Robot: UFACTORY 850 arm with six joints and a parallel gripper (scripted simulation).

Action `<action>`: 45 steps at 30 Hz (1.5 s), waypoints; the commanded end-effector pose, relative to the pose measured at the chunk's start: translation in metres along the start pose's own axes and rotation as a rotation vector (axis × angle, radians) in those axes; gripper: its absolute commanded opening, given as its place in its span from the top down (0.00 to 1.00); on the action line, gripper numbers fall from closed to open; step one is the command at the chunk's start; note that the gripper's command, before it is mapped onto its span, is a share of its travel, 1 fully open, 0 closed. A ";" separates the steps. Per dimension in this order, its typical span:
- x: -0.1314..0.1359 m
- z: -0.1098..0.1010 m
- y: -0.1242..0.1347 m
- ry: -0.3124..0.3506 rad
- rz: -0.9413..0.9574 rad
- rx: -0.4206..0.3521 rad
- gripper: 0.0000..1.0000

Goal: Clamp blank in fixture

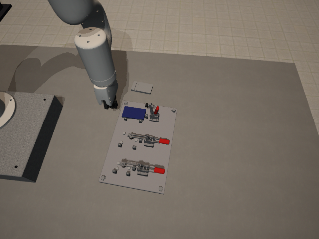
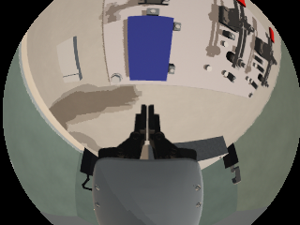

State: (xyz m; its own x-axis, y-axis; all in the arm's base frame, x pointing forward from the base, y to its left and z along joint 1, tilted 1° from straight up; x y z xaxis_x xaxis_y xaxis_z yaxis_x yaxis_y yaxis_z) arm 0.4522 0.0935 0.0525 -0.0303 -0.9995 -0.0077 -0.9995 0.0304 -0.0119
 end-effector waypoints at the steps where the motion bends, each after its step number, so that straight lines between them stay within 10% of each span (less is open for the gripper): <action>1: 0.000 0.015 0.000 0.000 0.000 0.000 1.00; 45: 0.000 0.034 -0.001 0.000 0.000 0.000 1.00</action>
State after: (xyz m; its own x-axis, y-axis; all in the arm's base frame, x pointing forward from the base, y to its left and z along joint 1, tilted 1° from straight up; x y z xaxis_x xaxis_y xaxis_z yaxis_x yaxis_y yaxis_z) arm 0.4531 0.0938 0.0183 -0.0306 -0.9995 -0.0072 -0.9995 0.0307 -0.0108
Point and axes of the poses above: the point where the finger pads meet when closed, its own z axis out along the fingers, its own x axis across the jaws, y = z × x, the point moved 6 cm from there along -z, back along the fingers, and after that the axes turned 3 degrees about -z, right-handed, at the moved point
